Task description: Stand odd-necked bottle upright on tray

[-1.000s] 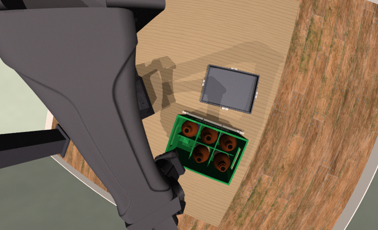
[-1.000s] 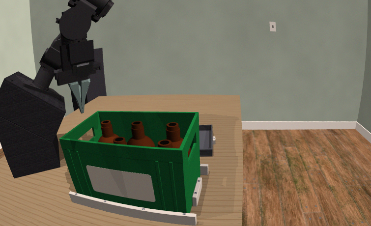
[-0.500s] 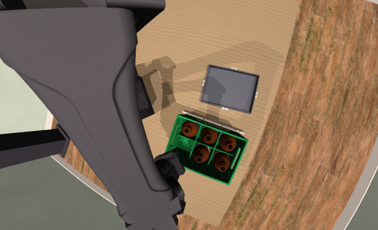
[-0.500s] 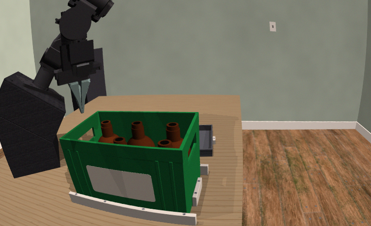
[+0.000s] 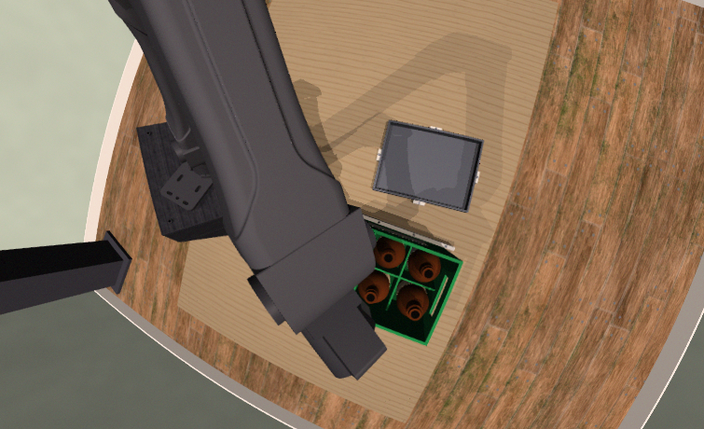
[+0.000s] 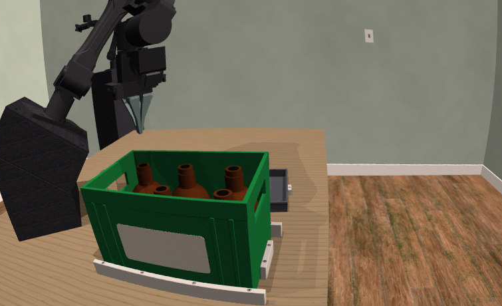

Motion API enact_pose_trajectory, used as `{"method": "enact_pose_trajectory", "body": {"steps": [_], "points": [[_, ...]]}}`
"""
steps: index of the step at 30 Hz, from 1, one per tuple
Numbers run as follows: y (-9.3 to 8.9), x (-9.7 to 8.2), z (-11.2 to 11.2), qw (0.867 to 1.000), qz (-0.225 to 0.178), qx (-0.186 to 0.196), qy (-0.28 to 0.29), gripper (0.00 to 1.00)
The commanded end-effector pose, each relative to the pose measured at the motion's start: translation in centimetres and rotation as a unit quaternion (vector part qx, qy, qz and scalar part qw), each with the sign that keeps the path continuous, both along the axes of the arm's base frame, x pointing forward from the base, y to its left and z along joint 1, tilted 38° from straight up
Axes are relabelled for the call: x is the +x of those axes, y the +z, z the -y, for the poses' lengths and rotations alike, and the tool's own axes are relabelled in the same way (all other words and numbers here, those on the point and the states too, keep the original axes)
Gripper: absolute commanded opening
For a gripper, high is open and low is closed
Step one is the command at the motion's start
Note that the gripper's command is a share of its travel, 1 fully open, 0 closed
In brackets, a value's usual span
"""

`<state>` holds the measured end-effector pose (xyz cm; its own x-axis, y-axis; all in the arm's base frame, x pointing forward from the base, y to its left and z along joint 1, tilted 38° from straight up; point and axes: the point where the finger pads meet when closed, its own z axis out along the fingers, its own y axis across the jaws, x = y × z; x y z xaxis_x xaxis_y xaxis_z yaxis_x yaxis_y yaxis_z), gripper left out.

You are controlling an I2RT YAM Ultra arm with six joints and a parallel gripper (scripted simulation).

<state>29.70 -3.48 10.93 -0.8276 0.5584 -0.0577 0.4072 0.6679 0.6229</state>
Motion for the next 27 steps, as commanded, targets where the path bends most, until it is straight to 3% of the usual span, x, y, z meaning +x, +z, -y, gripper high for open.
{"method": "enact_pose_trajectory", "body": {"steps": [1, 3, 4, 27], "points": [[0.1, -0.2, 0.5, 1.0, -0.005, -0.001, -0.029, 0.0], [0.1, -0.2, 0.5, 1.0, -0.005, -0.001, -0.029, 0.0], [0.8, 0.6, 1.6, 0.999, 0.003, -0.005, -0.039, 0.61], [0.8, 0.6, 1.6, 0.999, 0.003, -0.005, -0.039, 0.61]]}}
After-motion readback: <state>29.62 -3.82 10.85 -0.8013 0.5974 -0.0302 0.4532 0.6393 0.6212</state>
